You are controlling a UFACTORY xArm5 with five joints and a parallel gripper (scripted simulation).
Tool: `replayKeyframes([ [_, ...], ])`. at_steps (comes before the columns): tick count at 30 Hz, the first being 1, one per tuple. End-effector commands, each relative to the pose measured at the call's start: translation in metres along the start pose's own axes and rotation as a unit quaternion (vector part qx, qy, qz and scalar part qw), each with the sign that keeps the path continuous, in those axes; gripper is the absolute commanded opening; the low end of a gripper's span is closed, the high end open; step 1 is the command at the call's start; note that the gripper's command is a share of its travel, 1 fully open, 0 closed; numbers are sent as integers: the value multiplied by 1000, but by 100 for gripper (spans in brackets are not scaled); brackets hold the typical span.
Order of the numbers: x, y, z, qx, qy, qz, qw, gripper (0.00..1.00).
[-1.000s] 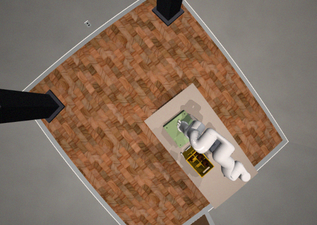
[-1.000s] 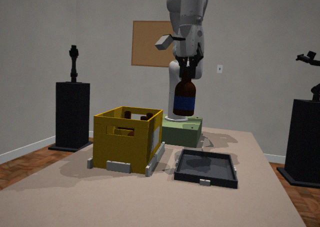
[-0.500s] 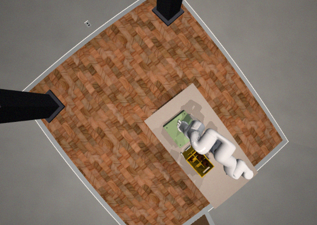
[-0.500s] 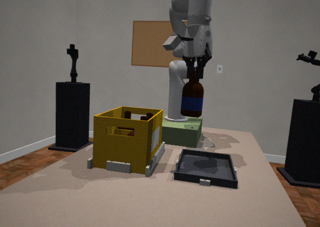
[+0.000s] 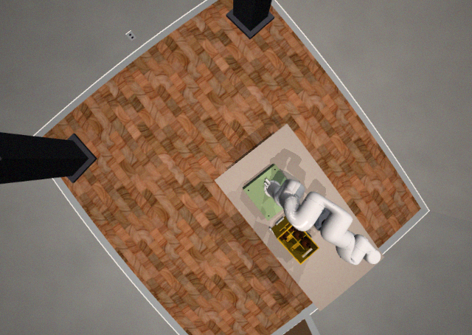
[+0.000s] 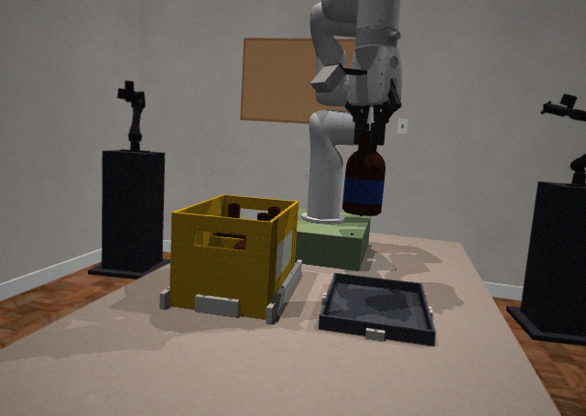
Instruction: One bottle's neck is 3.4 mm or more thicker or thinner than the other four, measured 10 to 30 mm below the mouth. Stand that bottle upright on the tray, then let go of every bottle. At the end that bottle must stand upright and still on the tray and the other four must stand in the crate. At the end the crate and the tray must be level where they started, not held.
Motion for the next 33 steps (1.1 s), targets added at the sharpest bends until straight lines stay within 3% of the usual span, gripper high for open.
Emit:
replayKeyframes([
  [1, -5, -2, -4, 1, 0, 2, 1000, 0],
  [33, -25, -1, -24, 0, 0, 2, 1000, 0],
])
Point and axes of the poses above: the point where the finger pads meet when closed, its own y axis out along the fingers, its own x axis across the jaws, z = x × y, the point moved 2 cm from there along -y, back along the fingers, and after that the axes turned 5 degrees about y, right-handed, at the moved point
